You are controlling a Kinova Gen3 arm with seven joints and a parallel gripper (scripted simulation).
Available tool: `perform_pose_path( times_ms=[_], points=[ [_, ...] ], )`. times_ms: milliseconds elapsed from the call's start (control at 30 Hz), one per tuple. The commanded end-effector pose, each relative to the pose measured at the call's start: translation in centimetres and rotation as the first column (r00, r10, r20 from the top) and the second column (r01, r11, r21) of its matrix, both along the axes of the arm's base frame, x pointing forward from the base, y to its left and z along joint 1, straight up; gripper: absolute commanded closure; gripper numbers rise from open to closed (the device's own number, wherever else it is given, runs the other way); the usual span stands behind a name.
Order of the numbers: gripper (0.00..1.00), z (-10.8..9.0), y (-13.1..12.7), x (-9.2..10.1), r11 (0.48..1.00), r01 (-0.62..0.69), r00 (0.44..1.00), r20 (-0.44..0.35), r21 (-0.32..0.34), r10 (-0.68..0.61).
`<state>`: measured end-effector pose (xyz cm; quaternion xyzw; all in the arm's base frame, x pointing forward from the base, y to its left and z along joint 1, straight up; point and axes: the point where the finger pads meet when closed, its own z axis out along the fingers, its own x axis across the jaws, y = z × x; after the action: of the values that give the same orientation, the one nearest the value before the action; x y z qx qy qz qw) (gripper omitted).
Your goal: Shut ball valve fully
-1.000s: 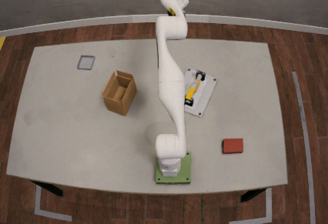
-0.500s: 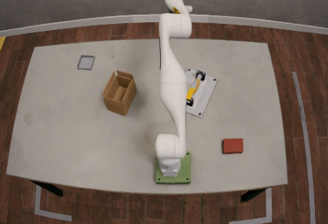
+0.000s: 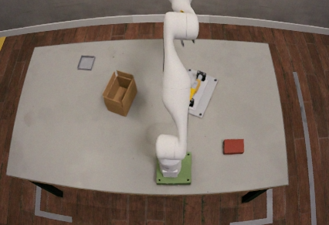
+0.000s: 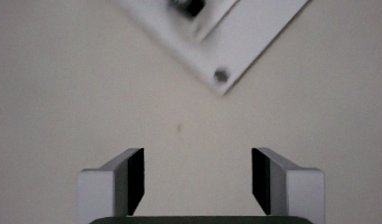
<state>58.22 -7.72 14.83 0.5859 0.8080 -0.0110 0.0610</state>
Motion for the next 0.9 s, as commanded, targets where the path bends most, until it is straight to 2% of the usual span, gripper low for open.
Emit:
perform_pose_path(
  times_ms=[0, 33, 67, 167, 233, 433, 600, 733, 867],
  points=[
    [0.00, 0.0, -0.5, -3.9, 0.993, 0.118, 0.993, 0.012, 0.020, -0.118],
    [0.00, -0.1, -0.7, -5.2, 0.987, 0.155, 0.988, 0.007, 0.027, -0.156],
    [0.00, -0.1, -0.7, -5.2, 0.987, 0.155, 0.988, 0.007, 0.027, -0.156],
    [0.00, -0.4, -0.9, -8.9, 0.963, 0.265, 0.964, -0.009, 0.046, -0.265],
    [0.00, -0.4, -0.9, -8.9, 0.963, 0.265, 0.964, -0.009, 0.046, -0.265],
    [0.00, -0.9, -1.0, -15.6, 0.888, 0.454, 0.891, -0.042, 0.071, -0.452],
    [0.00, -1.3, -0.8, -20.0, 0.820, 0.566, 0.824, -0.064, 0.082, -0.562],
    [0.00, -1.6, -0.6, -22.3, 0.778, 0.622, 0.783, -0.077, 0.086, -0.617],
    [0.00, -1.6, -0.5, -23.0, 0.763, 0.640, 0.768, -0.081, 0.087, -0.635]
  ],
)
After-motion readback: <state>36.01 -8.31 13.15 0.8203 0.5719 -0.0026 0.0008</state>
